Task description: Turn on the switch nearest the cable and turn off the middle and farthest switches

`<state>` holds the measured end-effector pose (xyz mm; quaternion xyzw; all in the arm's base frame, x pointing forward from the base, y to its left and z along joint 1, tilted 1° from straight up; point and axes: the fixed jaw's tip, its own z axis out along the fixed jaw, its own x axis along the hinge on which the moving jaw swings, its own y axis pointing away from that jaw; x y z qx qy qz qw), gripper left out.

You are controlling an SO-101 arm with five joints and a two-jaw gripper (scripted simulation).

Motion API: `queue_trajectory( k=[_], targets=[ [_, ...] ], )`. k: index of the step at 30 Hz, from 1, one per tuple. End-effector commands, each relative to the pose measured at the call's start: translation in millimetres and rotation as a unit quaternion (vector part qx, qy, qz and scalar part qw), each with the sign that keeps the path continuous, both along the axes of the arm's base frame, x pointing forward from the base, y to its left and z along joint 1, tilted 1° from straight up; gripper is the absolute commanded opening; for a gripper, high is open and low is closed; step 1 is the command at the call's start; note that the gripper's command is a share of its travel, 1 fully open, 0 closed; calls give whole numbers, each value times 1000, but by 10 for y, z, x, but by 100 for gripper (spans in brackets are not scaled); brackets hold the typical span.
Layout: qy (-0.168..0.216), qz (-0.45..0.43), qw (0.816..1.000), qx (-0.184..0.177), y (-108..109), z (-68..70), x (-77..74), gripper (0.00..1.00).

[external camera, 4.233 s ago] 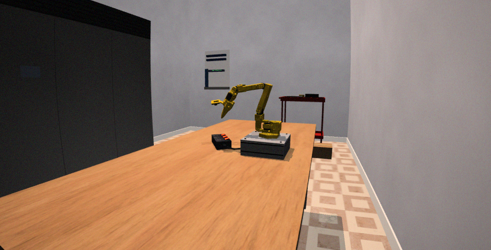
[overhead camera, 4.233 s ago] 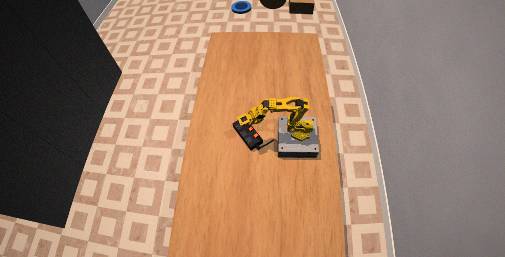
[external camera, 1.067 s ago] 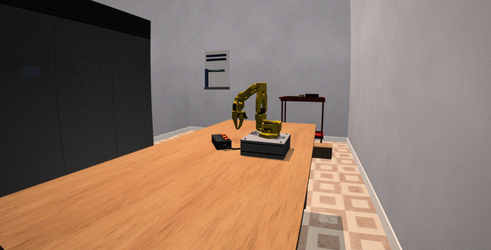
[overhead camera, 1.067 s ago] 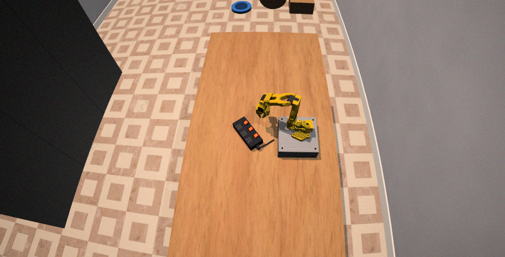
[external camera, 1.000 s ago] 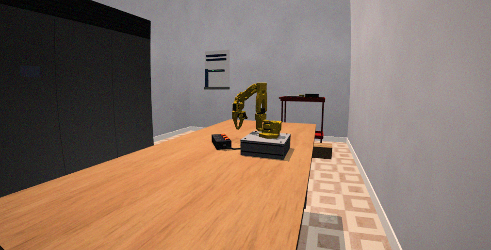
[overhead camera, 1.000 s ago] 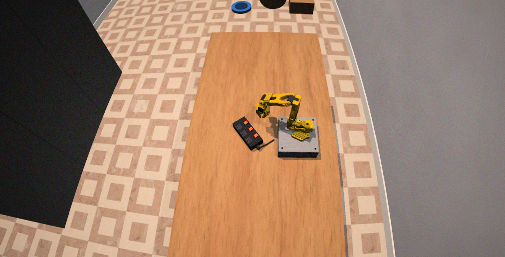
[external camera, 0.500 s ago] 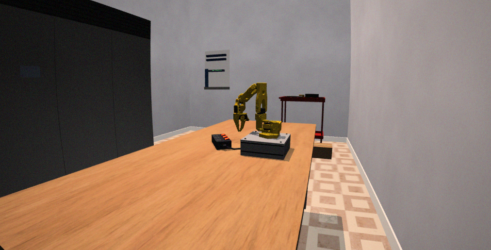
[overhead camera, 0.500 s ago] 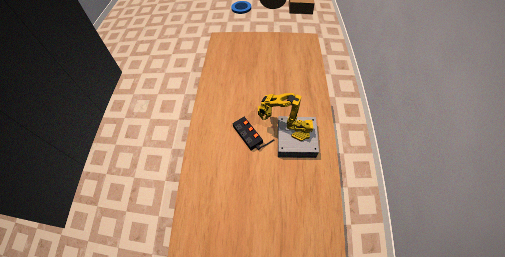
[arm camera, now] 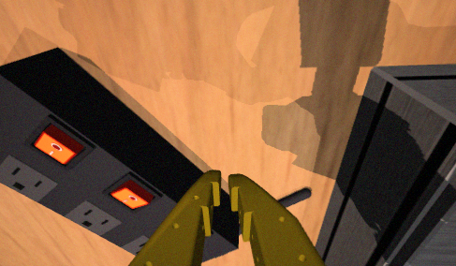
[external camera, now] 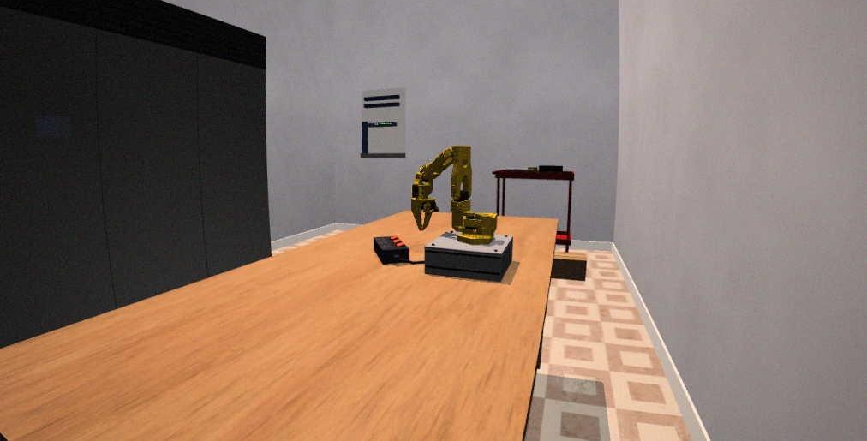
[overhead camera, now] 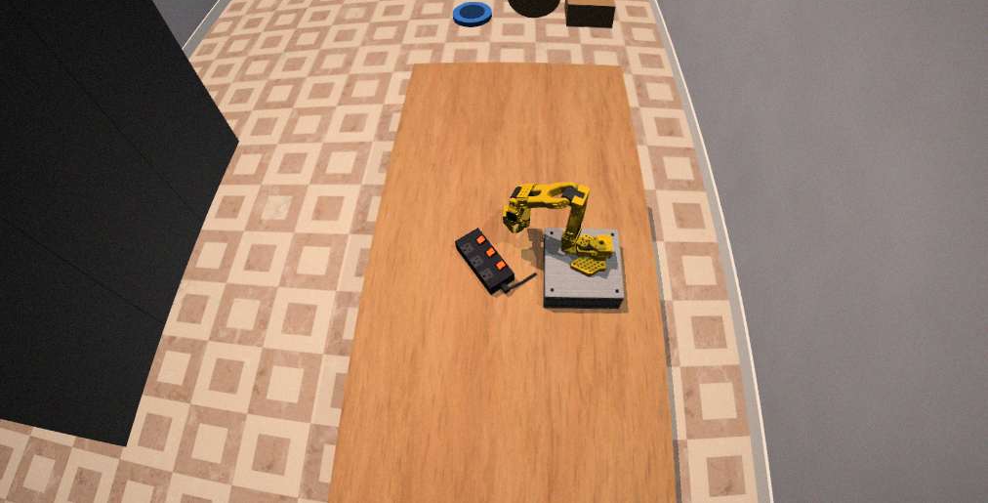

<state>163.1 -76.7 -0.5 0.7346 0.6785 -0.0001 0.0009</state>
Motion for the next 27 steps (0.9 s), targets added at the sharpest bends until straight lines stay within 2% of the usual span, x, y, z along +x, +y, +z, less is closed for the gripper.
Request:
queue_trajectory(
  k=[1, 8, 16, 18, 27],
  targets=[
    [7, -6, 1000, 4, -3, -11, -13, 0],
    [7, 6, 1000, 4, 19, -15, 39, 0],
    [7, 62, 998, 3, 154, -46, 281, 0],
    [7, 62, 998, 3, 154, -46, 281, 0],
    [7, 122, 993, 3, 352, -104, 515, 0]
  ],
)
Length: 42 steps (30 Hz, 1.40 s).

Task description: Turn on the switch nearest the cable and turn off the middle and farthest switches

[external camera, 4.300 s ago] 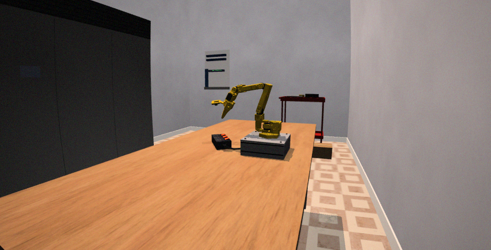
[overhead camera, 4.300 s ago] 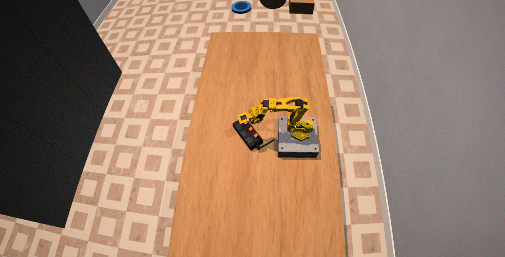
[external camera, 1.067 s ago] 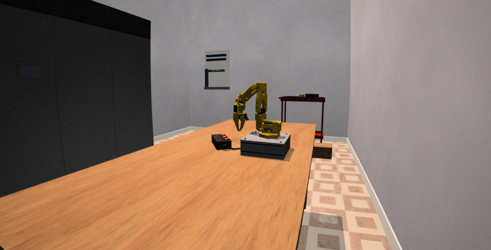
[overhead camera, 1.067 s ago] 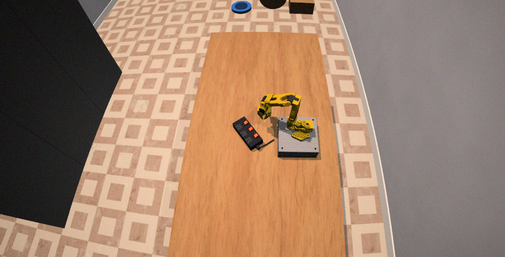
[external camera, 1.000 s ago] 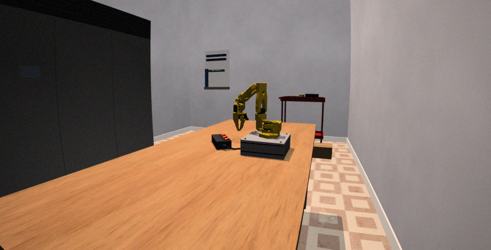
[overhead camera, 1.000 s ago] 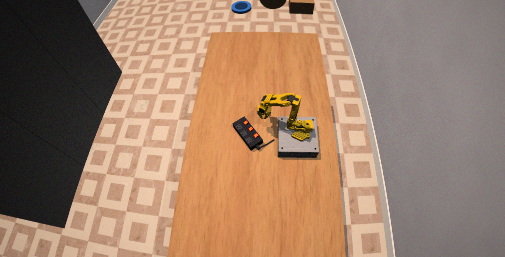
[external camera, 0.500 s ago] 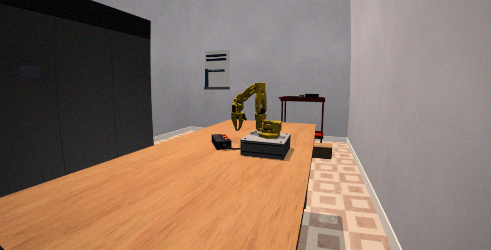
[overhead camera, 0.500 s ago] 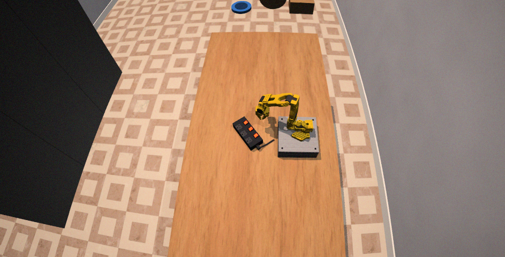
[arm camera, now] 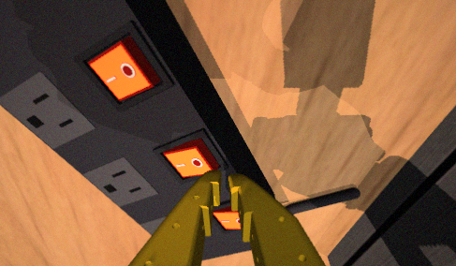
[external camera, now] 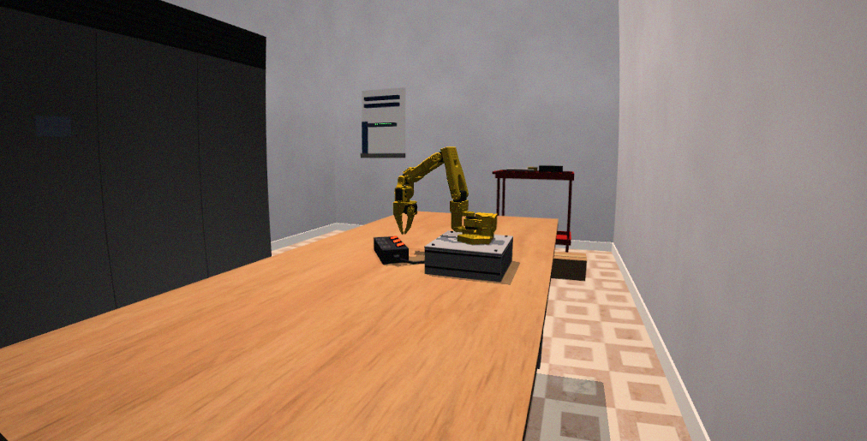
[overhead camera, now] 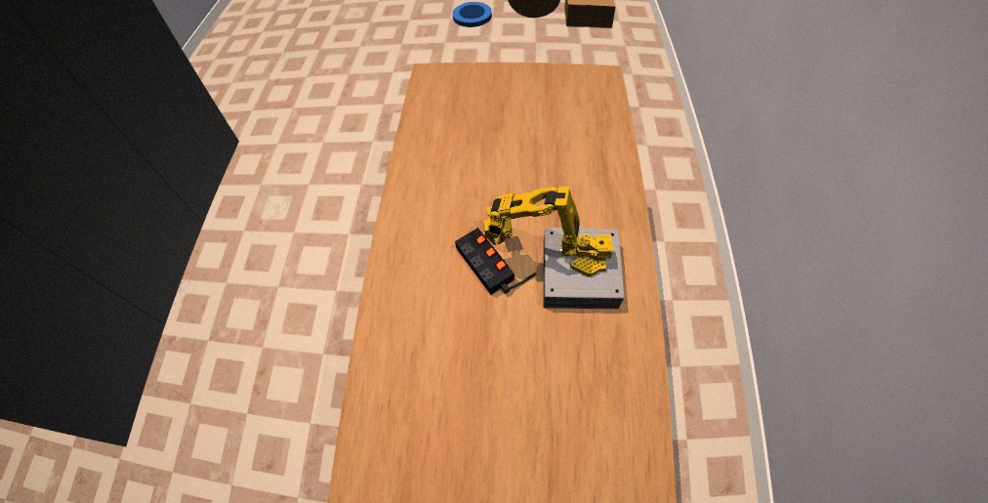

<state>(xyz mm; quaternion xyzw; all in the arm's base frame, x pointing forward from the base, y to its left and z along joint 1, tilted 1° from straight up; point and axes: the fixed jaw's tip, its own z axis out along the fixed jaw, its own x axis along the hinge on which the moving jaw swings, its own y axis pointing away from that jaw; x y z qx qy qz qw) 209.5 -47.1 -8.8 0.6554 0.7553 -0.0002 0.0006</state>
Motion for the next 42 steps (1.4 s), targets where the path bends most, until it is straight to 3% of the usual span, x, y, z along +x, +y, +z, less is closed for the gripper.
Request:
queue_trajectory(
  k=[1, 42],
  targets=[
    [7, 15, 1000, 2, 68, -24, 62, 0],
    [7, 25, 1000, 2, 109, -42, 83, 0]
  ],
)
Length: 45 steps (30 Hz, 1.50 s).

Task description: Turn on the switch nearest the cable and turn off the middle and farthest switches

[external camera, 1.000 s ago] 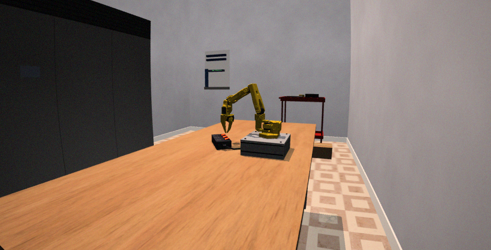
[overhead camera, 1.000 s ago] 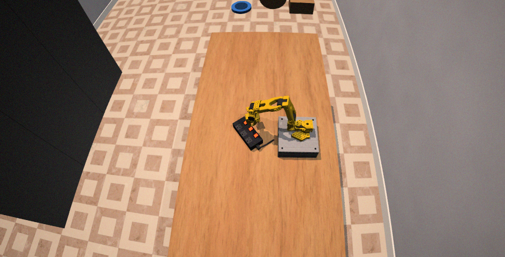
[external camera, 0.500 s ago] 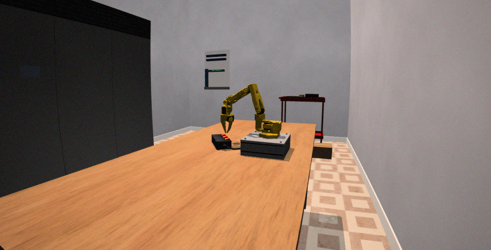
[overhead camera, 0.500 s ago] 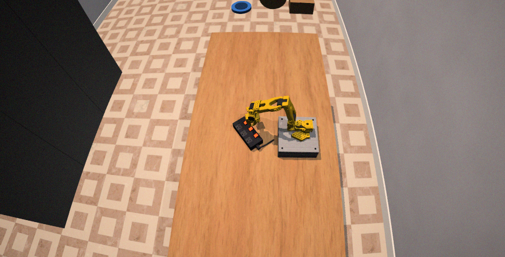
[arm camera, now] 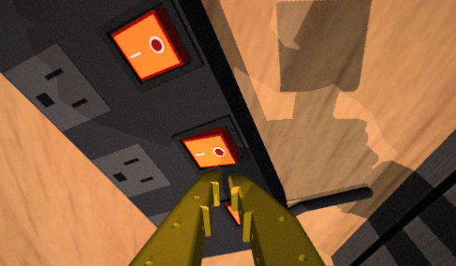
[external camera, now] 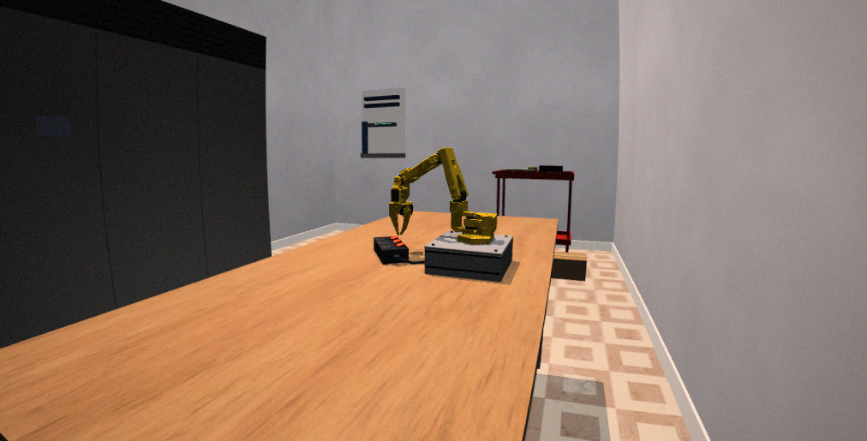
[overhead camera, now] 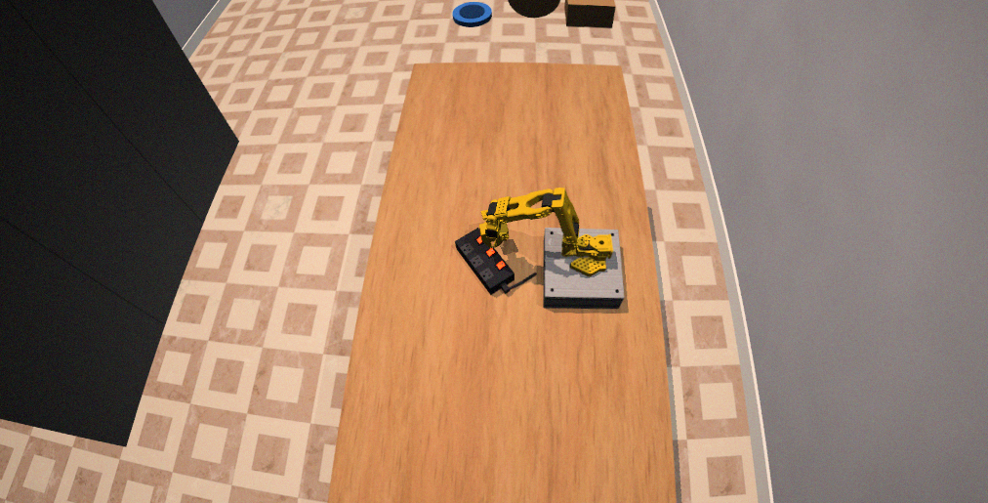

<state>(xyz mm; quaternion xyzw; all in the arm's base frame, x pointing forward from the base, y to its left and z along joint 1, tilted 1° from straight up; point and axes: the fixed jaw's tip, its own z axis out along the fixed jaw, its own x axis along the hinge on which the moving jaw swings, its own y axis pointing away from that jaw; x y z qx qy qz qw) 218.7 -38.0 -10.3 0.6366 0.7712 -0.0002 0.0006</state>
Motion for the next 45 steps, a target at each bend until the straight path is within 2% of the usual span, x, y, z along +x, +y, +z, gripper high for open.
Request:
queue_trajectory(
  k=[1, 45],
  targets=[
    [7, 0, 1000, 2, 18, -27, -9, 0],
    [7, 0, 1000, 2, 20, -125, -17, 0]
  ],
)
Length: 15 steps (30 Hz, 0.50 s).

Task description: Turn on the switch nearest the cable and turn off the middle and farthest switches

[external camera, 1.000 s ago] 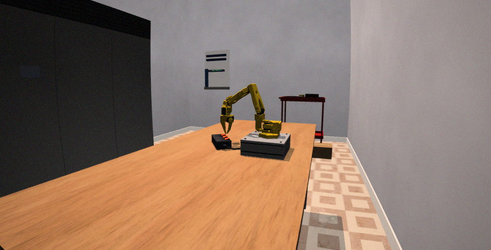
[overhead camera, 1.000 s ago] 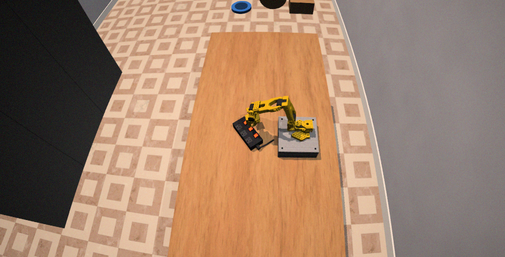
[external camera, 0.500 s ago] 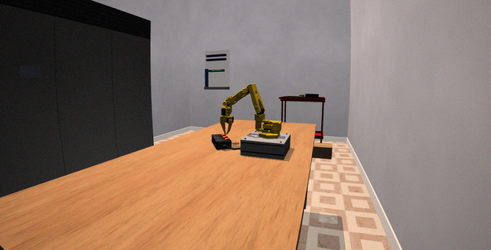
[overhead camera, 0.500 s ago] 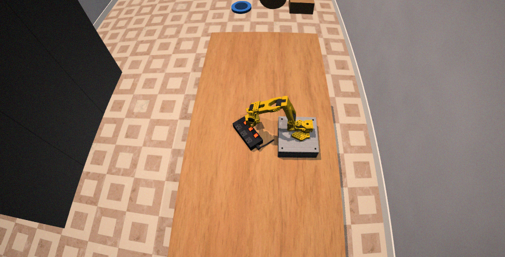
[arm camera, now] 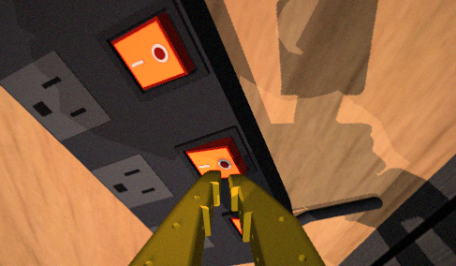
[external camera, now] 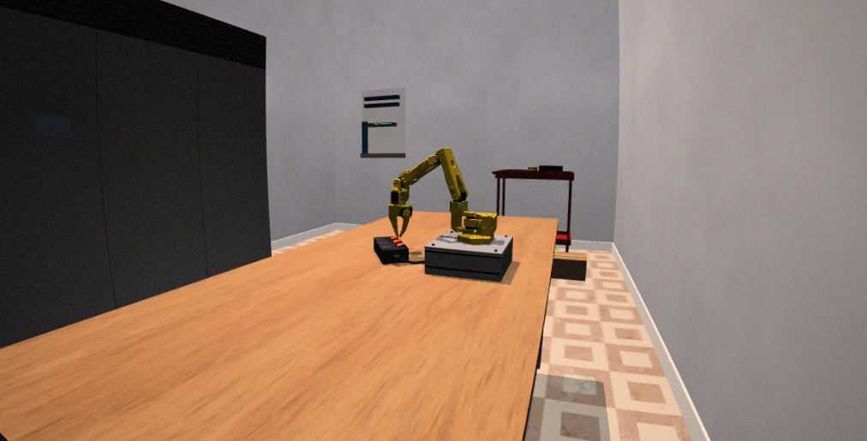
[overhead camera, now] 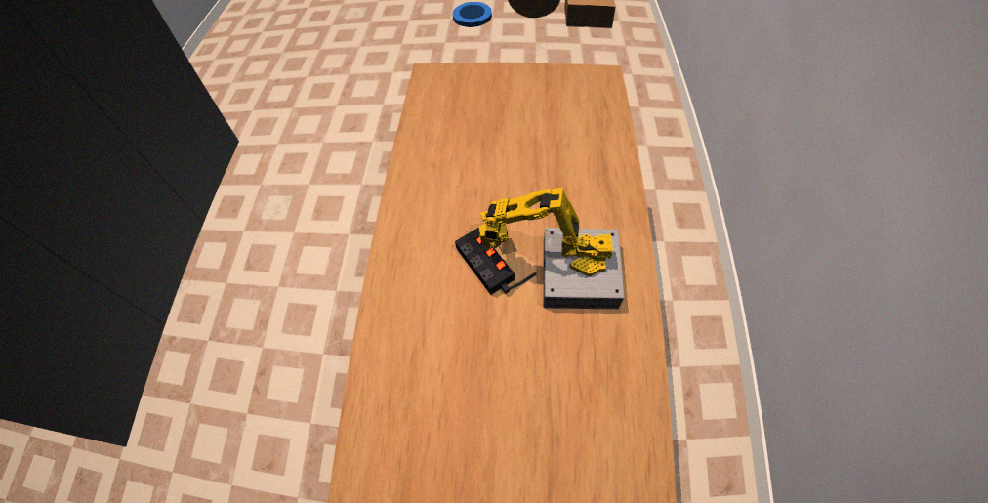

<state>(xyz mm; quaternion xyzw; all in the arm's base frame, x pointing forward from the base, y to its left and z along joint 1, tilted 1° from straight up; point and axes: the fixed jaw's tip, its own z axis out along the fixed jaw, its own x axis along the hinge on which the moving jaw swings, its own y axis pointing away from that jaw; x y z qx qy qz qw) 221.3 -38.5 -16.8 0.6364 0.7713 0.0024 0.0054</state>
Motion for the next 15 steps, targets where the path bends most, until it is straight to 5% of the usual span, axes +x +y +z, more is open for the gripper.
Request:
queue_trajectory(
  k=[1, 15],
  targets=[
    [12, 0, 1000, 3, 25, -62, -45, 0],
    [12, 0, 1000, 3, 28, -72, -61, 0]
  ],
)
